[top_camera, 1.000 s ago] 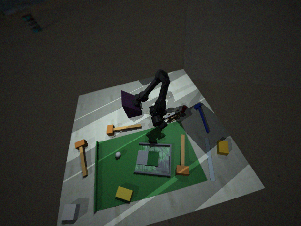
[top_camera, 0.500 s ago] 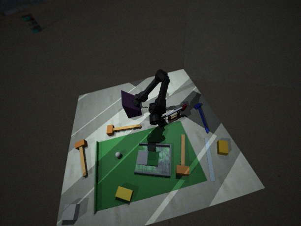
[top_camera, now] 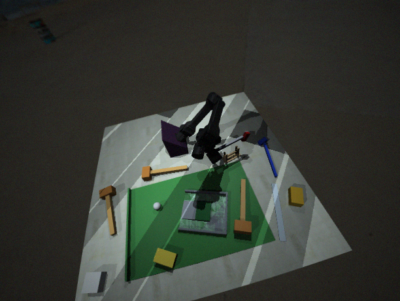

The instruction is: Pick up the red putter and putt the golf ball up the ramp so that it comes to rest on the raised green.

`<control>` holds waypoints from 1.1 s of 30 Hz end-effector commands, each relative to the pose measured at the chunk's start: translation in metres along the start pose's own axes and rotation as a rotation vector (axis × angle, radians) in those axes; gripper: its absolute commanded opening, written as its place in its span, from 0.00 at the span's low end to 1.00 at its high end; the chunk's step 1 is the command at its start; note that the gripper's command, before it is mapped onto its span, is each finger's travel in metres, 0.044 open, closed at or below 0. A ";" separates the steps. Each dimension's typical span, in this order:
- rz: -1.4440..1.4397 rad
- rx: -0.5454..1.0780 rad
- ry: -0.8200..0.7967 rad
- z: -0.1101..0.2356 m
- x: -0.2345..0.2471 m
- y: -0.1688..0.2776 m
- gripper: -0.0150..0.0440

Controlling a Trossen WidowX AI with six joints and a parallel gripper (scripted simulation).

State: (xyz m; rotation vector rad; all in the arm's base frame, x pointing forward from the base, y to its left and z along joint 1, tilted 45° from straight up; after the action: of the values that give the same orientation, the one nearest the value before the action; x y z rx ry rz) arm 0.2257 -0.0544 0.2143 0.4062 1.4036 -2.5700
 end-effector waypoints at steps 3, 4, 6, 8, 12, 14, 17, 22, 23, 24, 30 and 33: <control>-0.145 0.033 0.005 0.008 -0.001 0.020 0.25; -0.187 0.042 0.008 0.011 -0.001 0.026 0.25; -0.271 0.060 0.013 0.017 0.000 0.038 0.25; -0.355 0.077 0.020 0.022 0.001 0.051 0.25; -0.524 0.109 0.035 0.034 0.006 0.075 0.25; -0.609 0.123 0.044 0.040 0.010 0.087 0.25; -0.736 0.142 0.058 0.048 0.016 0.105 0.25; -0.949 0.170 0.084 0.062 0.030 0.135 0.25; -0.991 0.175 0.090 0.065 0.034 0.141 0.25; -1.034 0.179 0.096 0.068 0.037 0.147 0.25; -1.285 0.204 0.125 0.082 0.064 0.181 0.25; -1.406 0.216 0.134 0.087 0.080 0.196 0.25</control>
State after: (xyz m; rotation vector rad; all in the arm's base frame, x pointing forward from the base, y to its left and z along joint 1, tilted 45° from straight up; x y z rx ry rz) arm 0.2051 -0.2203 0.0926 -0.5517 1.8002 -3.6942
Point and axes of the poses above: the point midway between the two fingers, 35 mm back from their tips, its own z axis back along the fingers, its own x axis across the jaws, y = z × x, the point moved 9 cm from there along z, back along the fingers, and after that the axes turned 7 degrees about z, right-handed, at the moved point
